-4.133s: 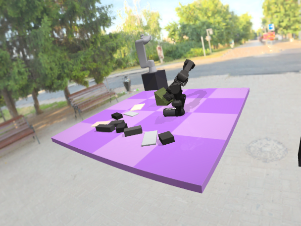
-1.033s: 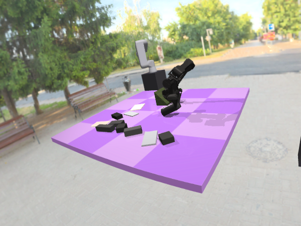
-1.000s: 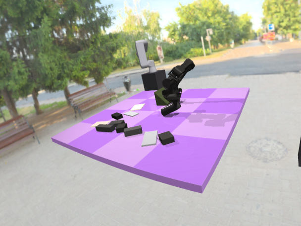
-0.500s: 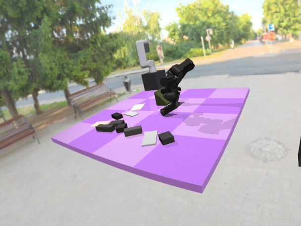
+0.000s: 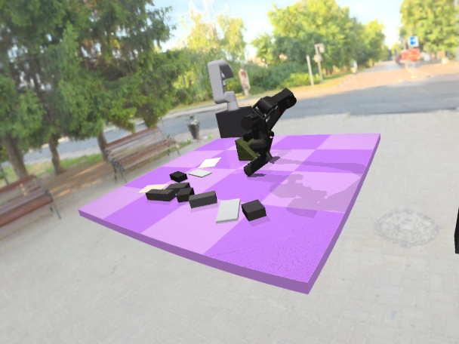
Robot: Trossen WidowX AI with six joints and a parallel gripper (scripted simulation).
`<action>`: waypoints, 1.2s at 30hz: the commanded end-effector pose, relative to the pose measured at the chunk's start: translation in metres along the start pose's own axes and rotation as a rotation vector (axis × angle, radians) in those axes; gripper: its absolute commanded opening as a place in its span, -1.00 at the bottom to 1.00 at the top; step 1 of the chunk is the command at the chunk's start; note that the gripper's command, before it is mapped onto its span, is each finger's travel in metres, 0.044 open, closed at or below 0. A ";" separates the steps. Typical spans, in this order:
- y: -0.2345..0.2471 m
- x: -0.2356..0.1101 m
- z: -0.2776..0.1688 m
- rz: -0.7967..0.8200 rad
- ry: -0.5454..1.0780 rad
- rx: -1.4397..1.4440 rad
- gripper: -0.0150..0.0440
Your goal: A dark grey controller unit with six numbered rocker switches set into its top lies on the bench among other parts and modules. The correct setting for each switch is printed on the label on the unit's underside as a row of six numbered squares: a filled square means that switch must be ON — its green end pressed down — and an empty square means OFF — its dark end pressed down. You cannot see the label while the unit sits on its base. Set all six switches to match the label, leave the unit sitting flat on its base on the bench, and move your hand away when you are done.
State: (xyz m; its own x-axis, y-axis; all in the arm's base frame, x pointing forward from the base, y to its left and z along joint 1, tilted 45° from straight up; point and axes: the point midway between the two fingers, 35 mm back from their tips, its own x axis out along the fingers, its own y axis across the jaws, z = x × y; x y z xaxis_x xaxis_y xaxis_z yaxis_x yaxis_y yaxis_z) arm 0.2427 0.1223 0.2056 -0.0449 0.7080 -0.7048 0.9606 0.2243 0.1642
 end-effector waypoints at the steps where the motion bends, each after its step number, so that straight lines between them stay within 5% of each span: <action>1: 0.002 -0.004 0.003 0.009 -0.005 -0.002 0.65; 36: 0.002 -0.021 0.025 0.008 -0.006 -0.001 0.65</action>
State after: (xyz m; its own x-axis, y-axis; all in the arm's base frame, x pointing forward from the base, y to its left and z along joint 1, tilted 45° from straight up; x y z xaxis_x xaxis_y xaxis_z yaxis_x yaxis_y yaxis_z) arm 0.2502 0.0951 0.2036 -0.0433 0.7122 -0.7006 0.9610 0.2213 0.1656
